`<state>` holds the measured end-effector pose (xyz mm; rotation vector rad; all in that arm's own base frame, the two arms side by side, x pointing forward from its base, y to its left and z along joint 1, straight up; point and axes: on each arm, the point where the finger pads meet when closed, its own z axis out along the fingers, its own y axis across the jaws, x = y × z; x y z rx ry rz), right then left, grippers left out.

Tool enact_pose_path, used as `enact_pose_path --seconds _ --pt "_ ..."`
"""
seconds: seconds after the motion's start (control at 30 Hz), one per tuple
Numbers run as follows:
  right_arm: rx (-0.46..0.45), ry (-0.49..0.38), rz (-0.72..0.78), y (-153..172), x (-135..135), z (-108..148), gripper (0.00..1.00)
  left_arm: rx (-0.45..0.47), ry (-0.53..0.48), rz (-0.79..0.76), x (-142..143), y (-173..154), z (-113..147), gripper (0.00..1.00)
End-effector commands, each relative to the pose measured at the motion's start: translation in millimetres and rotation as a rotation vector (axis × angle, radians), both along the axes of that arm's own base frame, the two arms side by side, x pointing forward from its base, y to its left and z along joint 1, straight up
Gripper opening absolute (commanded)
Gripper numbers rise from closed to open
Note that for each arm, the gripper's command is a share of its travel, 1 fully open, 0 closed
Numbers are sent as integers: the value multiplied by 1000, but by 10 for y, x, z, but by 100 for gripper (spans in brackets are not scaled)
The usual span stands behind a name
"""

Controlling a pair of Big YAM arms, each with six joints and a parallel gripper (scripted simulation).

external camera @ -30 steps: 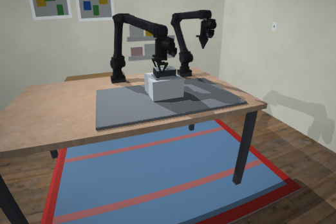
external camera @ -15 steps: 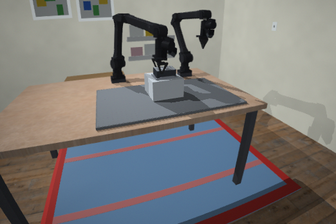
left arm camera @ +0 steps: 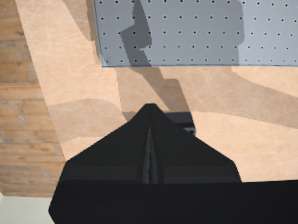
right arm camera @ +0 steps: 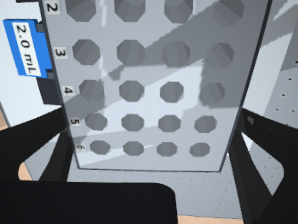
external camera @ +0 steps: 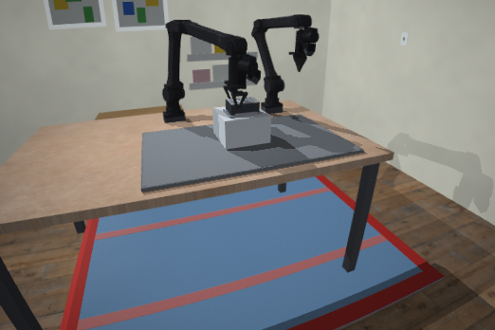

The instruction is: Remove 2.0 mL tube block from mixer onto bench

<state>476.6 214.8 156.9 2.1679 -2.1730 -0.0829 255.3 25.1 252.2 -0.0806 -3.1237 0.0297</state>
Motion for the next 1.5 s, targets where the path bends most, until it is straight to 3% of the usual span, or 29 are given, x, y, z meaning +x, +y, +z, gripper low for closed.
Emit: enact_pose_path --seconds 0.0,1.47 --pt "55 -84 44 190 97 474 0 7 -53 5 61 12 168 0" --pt "55 -84 24 192 117 469 0 5 -49 8 51 12 158 0"
